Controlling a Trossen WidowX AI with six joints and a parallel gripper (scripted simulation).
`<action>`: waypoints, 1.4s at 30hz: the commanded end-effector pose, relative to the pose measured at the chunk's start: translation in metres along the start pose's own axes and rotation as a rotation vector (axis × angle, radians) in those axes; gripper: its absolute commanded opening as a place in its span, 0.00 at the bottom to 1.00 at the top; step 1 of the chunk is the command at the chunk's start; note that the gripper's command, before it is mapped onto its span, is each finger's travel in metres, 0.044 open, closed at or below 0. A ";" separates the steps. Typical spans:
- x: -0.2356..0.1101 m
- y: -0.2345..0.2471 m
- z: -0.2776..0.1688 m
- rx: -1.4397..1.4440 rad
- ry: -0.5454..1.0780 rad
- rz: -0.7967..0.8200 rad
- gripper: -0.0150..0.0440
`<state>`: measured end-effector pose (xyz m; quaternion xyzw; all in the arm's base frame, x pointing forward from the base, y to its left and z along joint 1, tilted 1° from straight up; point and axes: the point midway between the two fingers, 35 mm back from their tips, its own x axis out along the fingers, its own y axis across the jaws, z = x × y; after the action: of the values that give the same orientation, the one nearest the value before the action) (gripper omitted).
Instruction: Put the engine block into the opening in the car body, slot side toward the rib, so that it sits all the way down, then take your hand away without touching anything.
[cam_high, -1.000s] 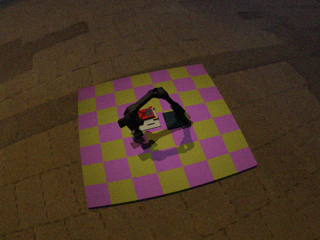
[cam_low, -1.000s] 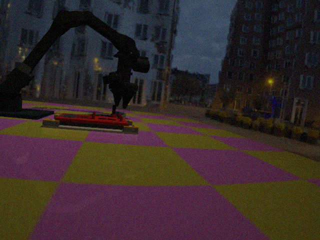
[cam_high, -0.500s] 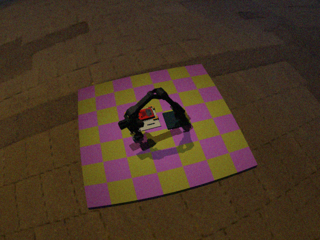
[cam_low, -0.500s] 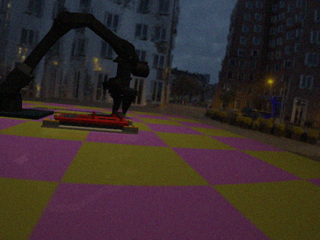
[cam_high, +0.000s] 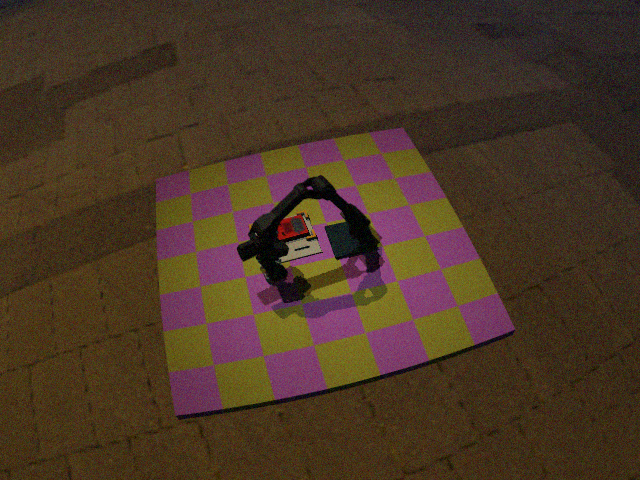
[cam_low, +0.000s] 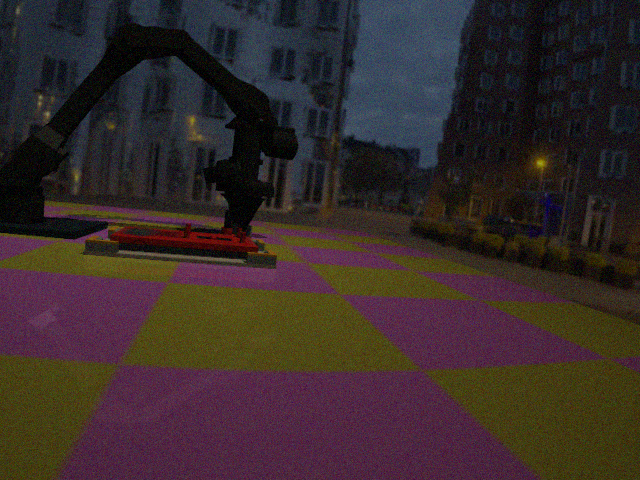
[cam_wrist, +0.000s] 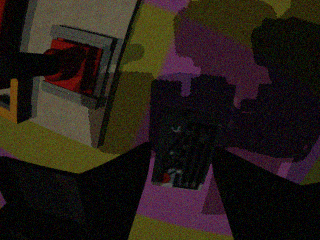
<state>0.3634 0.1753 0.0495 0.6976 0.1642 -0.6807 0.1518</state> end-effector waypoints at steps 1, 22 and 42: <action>0.001 0.000 0.000 0.005 -0.001 -0.002 0.49; -0.042 -0.001 -0.007 0.002 0.001 -0.001 0.25; -0.107 -0.001 -0.004 0.005 0.000 -0.001 0.25</action>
<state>0.3652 0.1757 0.1434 0.6949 0.1630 -0.6837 0.1519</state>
